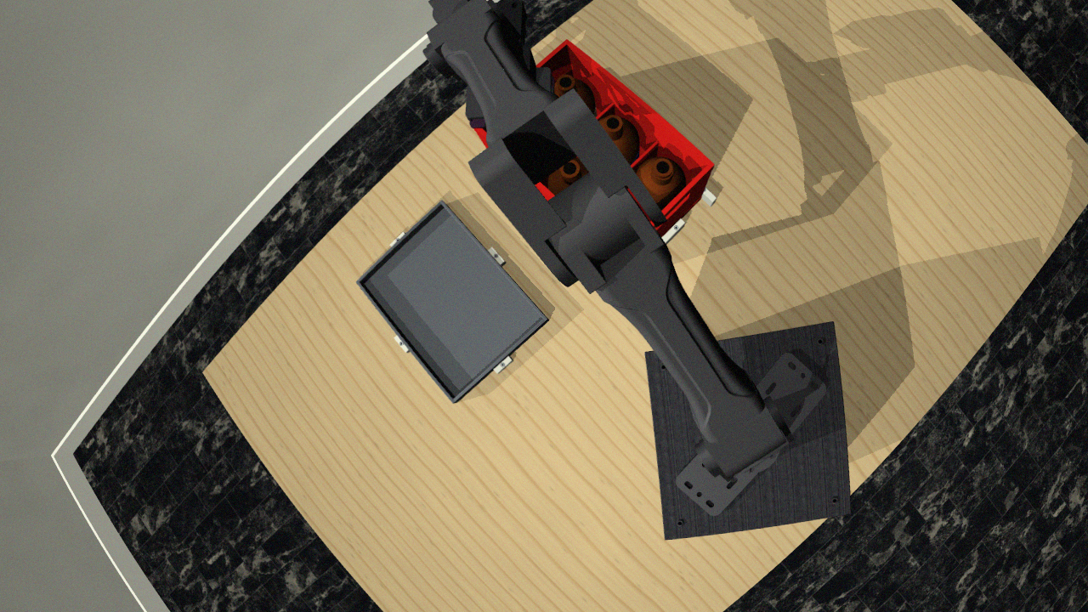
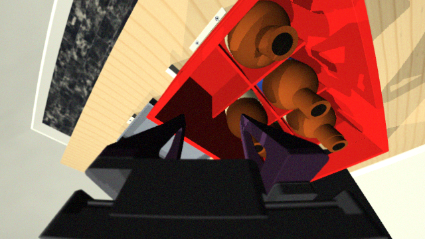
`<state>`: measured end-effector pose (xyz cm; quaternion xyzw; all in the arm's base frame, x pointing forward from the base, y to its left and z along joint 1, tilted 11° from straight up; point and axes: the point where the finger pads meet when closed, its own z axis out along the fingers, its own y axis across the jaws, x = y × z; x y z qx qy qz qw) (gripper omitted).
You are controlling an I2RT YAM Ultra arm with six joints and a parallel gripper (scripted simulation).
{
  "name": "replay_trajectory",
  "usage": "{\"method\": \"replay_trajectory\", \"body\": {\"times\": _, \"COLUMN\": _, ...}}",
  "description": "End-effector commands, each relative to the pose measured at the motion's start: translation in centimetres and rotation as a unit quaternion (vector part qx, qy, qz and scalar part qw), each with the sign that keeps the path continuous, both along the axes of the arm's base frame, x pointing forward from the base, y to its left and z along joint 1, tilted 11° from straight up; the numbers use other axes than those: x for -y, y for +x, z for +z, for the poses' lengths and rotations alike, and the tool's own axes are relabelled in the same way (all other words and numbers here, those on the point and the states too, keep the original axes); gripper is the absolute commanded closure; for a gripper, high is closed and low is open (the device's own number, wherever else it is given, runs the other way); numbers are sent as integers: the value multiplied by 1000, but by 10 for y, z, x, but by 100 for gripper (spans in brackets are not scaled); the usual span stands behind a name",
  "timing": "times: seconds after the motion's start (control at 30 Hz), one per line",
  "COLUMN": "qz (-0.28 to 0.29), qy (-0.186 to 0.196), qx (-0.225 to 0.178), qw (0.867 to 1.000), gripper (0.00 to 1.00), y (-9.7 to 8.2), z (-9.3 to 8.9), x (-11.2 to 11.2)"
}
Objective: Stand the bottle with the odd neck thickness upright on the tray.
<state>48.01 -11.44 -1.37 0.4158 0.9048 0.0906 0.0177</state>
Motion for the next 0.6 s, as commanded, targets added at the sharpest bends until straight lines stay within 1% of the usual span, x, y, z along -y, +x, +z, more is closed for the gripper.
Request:
{"method": "replay_trajectory", "body": {"times": 0.0, "qz": -5, "qy": -14, "qx": 24, "qw": 1000, "gripper": 39, "y": 10, "z": 18, "x": 13}}
{"method": "replay_trajectory", "body": {"times": 0.2, "qz": -6, "qy": -14, "qx": 25, "qw": 1000, "gripper": 39, "y": 11, "z": 15, "x": 14}}
{"method": "replay_trajectory", "body": {"times": 0.33, "qz": -6, "qy": -14, "qx": 24, "qw": 1000, "gripper": 39, "y": 12, "z": 8, "x": 14}}
{"method": "replay_trajectory", "body": {"times": 0.5, "qz": -5, "qy": -16, "qx": 31, "qw": 999, "gripper": 39, "y": 15, "z": 12, "x": 12}}
{"method": "replay_trajectory", "body": {"times": 0.57, "qz": -5, "qy": -15, "qx": 27, "qw": 1000, "gripper": 39, "y": 14, "z": 7, "x": 11}}
